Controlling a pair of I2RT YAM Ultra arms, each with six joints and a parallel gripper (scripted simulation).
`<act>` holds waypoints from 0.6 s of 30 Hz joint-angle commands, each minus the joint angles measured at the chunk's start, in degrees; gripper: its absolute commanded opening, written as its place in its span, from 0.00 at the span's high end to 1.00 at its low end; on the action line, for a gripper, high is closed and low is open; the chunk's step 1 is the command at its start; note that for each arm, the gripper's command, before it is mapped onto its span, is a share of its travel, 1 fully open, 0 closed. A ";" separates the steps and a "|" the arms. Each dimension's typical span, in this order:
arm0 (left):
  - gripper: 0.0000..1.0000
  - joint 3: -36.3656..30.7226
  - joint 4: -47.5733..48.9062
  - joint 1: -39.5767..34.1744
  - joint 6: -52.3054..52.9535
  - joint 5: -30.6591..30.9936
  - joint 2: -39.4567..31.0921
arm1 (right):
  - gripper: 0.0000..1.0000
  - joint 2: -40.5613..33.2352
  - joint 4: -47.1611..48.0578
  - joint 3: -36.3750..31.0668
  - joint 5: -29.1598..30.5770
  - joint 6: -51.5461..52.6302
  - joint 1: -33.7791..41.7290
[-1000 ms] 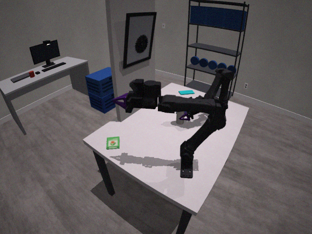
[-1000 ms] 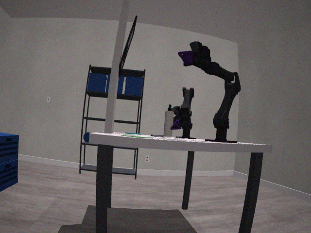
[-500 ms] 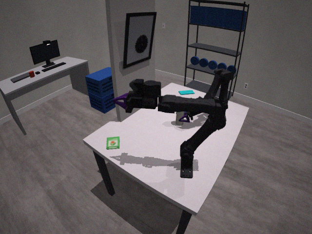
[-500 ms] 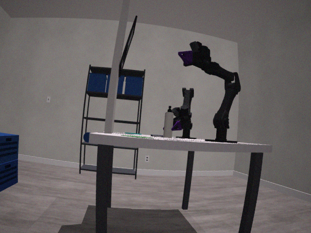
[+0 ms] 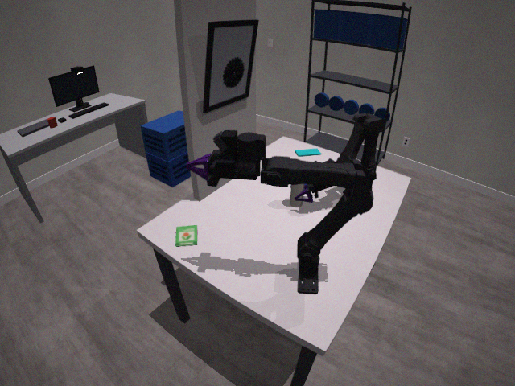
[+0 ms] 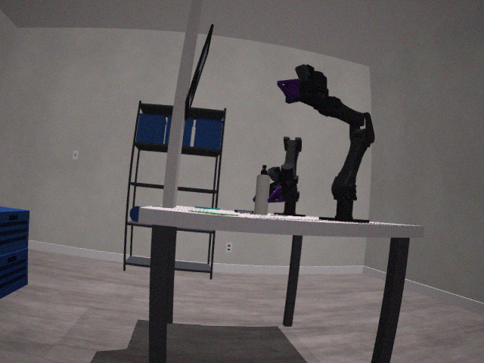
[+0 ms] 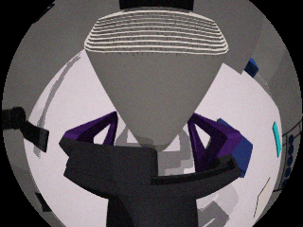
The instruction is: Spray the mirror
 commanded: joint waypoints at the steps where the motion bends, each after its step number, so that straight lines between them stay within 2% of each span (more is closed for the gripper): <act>1: 1.00 1.49 1.36 0.33 -0.39 -0.42 -0.06 | 0.04 -2.37 -1.22 -1.74 0.71 0.54 1.01; 18: 1.00 1.49 1.36 0.33 -0.39 -0.42 -0.06 | 0.04 -11.65 -8.94 -4.05 4.66 3.55 5.50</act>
